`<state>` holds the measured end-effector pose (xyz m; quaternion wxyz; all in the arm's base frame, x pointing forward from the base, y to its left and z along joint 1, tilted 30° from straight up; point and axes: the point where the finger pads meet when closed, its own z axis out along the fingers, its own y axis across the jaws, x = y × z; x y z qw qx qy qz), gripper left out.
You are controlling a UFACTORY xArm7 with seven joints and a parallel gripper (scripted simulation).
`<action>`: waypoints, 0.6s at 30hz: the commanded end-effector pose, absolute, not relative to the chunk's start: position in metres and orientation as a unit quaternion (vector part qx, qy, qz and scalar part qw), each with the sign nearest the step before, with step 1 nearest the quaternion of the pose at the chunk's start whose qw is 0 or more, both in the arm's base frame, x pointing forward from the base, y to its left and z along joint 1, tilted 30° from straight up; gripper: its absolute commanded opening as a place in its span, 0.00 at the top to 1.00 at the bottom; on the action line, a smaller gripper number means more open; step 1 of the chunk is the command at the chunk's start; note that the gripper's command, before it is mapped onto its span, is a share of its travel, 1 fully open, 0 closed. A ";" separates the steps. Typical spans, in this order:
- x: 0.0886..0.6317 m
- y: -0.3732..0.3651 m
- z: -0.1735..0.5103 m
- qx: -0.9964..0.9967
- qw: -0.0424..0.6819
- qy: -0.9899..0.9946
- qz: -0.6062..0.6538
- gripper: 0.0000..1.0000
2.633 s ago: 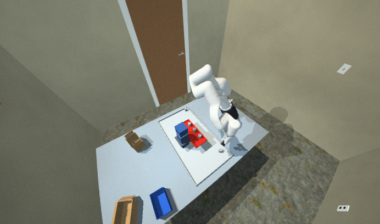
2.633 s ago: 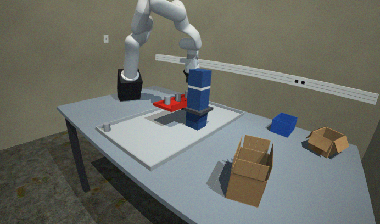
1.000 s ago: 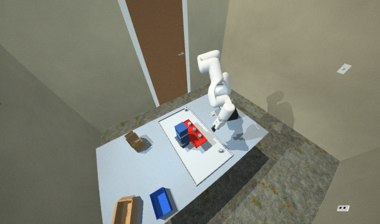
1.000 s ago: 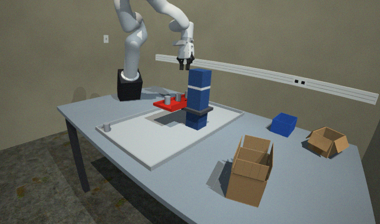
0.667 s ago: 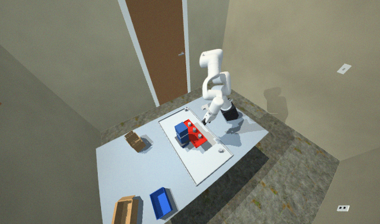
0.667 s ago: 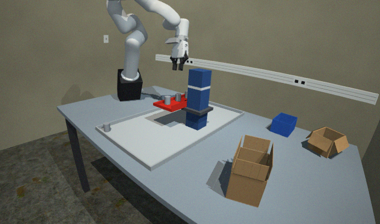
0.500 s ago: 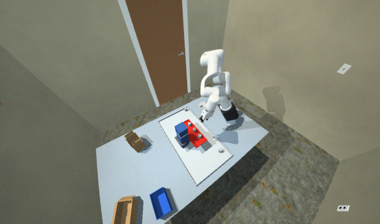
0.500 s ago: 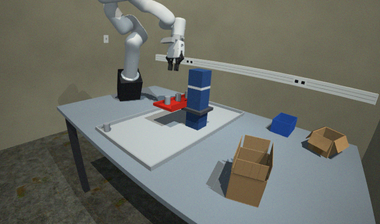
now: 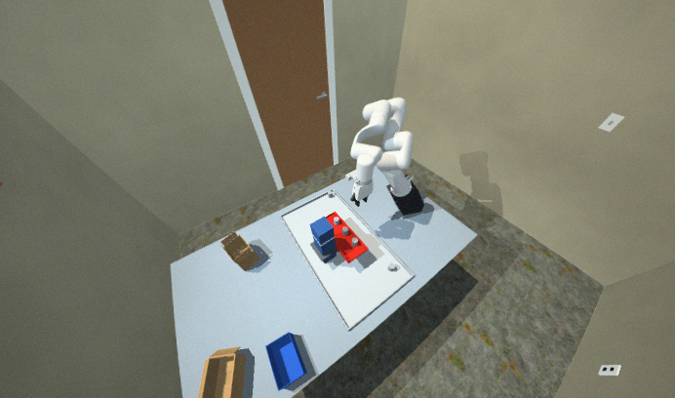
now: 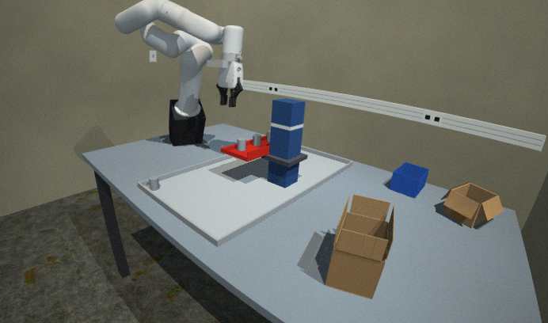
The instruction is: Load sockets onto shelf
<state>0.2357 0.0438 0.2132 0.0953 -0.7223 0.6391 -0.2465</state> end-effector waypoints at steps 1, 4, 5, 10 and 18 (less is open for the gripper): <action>0.230 0.034 0.215 -0.732 0.114 0.629 -0.235 0.53; 0.230 0.034 0.214 -0.732 0.114 0.629 -0.235 0.53; 0.230 0.034 0.214 -0.732 0.114 0.629 -0.235 0.53; 0.230 0.034 0.214 -0.732 0.114 0.629 -0.235 0.53; 0.253 0.039 0.222 -0.732 0.116 0.628 -0.236 0.53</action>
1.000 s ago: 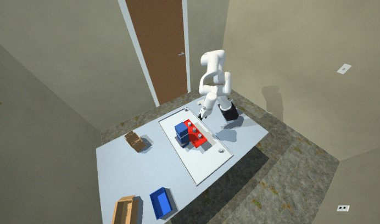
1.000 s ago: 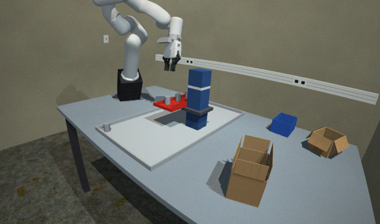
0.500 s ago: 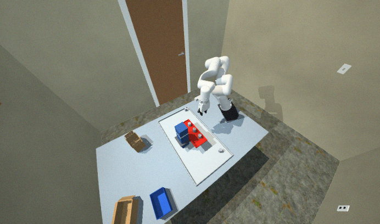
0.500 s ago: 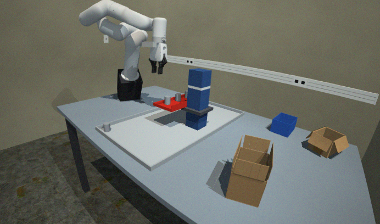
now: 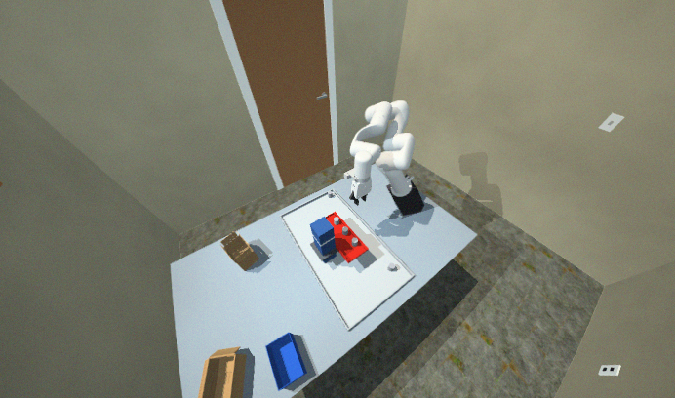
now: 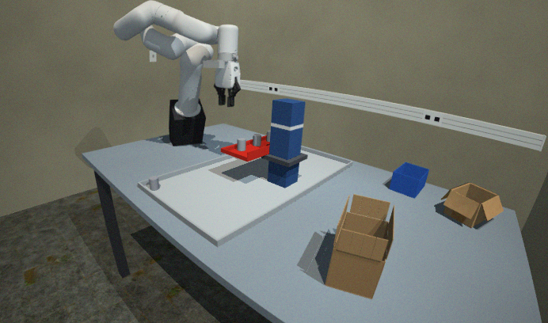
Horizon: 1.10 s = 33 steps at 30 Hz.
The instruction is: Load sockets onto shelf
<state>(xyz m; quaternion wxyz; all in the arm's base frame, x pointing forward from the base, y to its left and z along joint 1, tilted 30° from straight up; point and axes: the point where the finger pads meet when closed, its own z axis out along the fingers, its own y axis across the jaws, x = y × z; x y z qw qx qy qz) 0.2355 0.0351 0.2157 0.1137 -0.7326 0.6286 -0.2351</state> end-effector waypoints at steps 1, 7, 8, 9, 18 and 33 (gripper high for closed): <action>0.263 0.041 0.223 -0.732 0.116 0.628 -0.236 0.53; 0.315 0.046 0.220 -0.732 0.117 0.628 -0.236 0.53; 0.315 0.046 0.220 -0.732 0.117 0.628 -0.236 0.53; 0.315 0.046 0.220 -0.732 0.117 0.628 -0.236 0.53; 0.354 0.044 0.206 -0.732 0.114 0.629 -0.235 0.53; 0.356 0.044 0.205 -0.732 0.114 0.629 -0.235 0.53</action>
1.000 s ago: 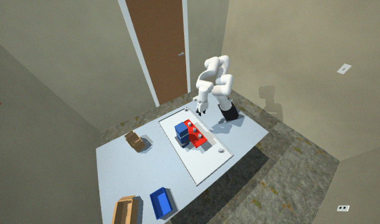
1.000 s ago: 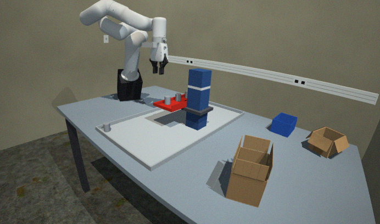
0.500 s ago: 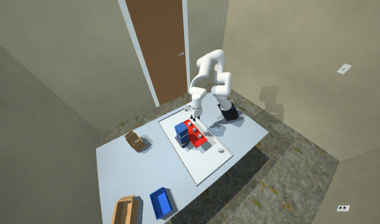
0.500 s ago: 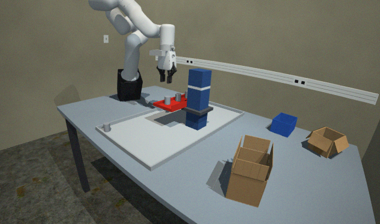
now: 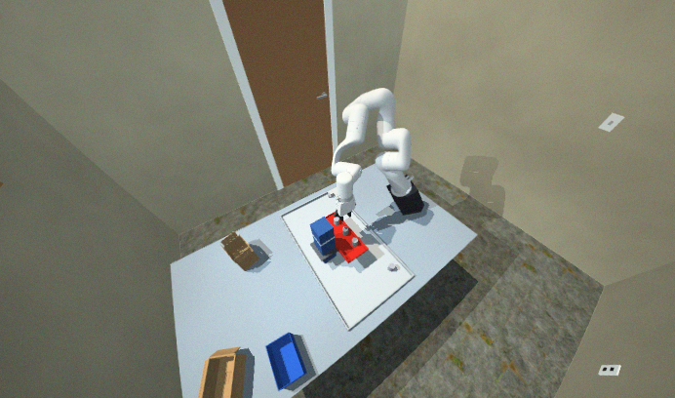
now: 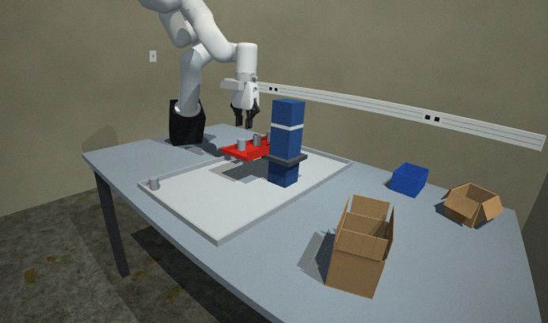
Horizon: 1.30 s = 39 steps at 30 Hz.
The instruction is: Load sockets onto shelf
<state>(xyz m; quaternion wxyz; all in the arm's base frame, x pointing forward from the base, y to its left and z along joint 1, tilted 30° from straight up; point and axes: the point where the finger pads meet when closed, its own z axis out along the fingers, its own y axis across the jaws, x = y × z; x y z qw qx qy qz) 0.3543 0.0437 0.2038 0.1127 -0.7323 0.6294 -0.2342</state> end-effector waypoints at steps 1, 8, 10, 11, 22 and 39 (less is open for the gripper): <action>0.356 0.044 0.205 -0.732 0.114 0.629 -0.235 0.53; 0.358 0.045 0.206 -0.732 0.114 0.629 -0.235 0.53; 0.358 0.045 0.206 -0.732 0.114 0.629 -0.235 0.53; 0.358 0.045 0.206 -0.732 0.114 0.629 -0.235 0.53; 0.368 0.042 0.188 -0.732 0.114 0.629 -0.235 0.53; 0.374 0.040 0.176 -0.732 0.114 0.629 -0.235 0.53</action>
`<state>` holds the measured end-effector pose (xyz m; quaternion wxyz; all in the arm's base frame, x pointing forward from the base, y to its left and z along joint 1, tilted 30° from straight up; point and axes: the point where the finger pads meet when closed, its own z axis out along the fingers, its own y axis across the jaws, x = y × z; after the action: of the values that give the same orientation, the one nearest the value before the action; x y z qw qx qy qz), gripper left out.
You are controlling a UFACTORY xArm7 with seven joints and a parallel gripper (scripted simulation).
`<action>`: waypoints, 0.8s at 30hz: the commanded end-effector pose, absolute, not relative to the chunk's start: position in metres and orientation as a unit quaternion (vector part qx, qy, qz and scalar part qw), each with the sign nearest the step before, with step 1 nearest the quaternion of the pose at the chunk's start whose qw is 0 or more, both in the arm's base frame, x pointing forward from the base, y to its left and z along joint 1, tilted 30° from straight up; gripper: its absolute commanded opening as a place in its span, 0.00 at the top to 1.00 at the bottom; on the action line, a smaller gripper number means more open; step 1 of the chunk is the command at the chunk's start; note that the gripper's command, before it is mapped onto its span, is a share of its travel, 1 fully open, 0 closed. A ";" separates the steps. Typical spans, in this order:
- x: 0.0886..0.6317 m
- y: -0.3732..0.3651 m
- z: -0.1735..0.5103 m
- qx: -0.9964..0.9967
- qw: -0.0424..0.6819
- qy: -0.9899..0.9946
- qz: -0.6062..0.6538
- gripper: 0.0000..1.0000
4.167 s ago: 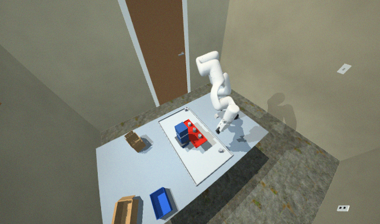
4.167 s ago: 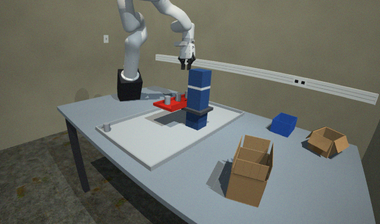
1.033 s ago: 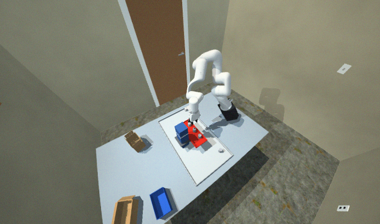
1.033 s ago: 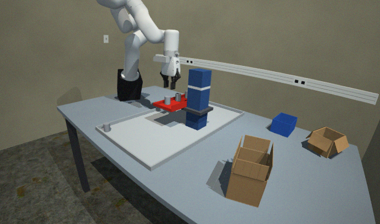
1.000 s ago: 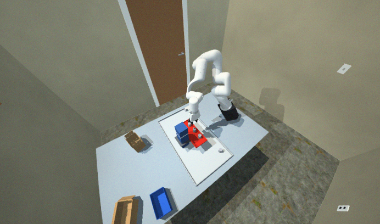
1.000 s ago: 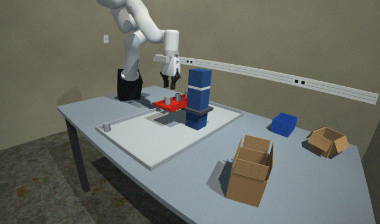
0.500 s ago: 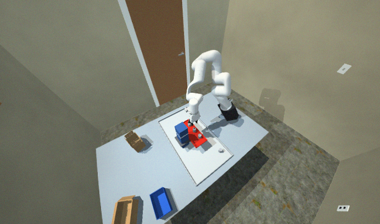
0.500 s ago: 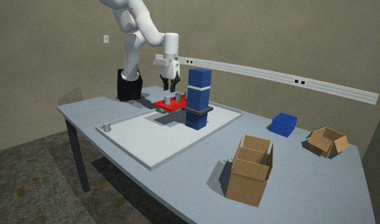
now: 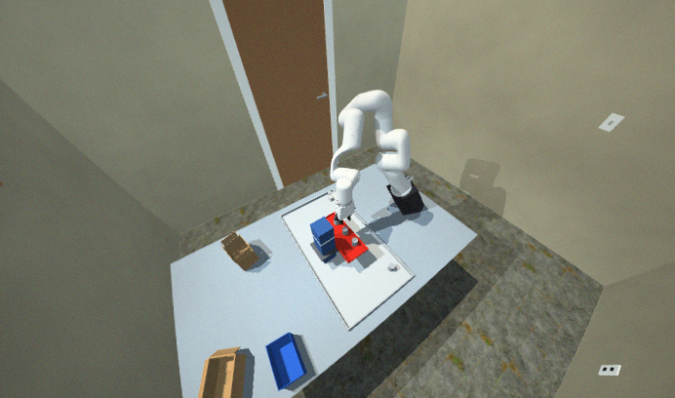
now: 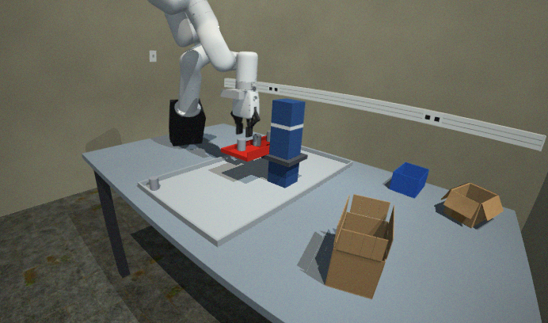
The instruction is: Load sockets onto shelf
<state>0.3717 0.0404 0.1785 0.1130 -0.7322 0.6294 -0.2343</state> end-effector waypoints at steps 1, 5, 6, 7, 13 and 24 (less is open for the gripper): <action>0.375 0.040 0.174 -0.732 0.114 0.629 -0.235 0.53; 0.381 0.038 0.164 -0.732 0.114 0.629 -0.235 0.53; 0.382 0.038 0.161 -0.732 0.114 0.629 -0.235 0.53; 0.383 0.038 0.159 -0.732 0.114 0.629 -0.235 0.53; 0.386 0.037 0.154 -0.732 0.114 0.629 -0.235 0.53; 0.388 0.036 0.149 -0.732 0.114 0.629 -0.235 0.53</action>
<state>0.3862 0.0362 0.1517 0.1130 -0.7322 0.6294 -0.2343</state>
